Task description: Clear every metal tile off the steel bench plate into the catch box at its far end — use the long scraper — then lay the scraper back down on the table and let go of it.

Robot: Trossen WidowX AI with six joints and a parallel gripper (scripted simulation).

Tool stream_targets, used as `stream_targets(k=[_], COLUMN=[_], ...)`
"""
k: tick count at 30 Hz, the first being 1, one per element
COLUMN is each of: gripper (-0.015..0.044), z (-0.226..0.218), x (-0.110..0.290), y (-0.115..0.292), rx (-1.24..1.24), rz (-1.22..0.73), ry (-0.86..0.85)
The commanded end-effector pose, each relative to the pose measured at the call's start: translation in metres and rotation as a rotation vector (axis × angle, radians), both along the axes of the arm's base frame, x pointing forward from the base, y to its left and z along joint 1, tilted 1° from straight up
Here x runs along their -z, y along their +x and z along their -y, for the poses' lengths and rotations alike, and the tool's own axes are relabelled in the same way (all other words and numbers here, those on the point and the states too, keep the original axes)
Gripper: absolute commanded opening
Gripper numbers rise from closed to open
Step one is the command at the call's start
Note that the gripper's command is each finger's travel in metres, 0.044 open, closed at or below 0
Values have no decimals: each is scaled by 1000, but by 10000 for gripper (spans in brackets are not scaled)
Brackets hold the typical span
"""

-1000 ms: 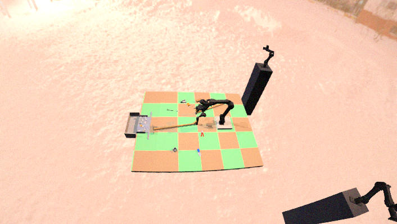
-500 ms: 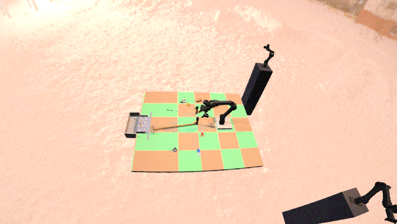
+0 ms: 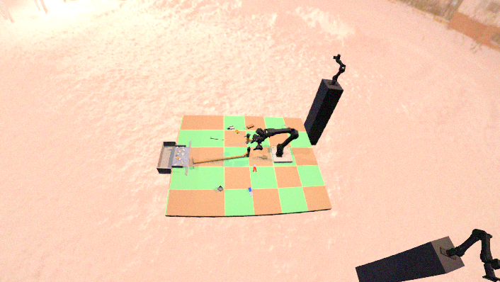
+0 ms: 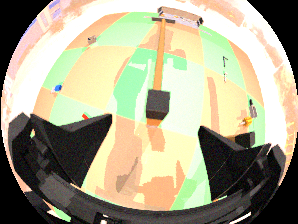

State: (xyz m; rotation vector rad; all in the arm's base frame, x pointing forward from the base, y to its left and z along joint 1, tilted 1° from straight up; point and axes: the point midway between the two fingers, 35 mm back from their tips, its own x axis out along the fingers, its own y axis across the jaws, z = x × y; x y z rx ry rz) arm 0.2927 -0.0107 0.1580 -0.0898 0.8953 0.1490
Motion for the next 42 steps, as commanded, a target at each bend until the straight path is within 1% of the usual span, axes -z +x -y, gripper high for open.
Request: stream_targets(k=[1,42], gripper=[440,440], z=[-1,-6], x=[6,54], y=[0,42], rx=[-7,-7], rz=[5,8], ry=[1,2])
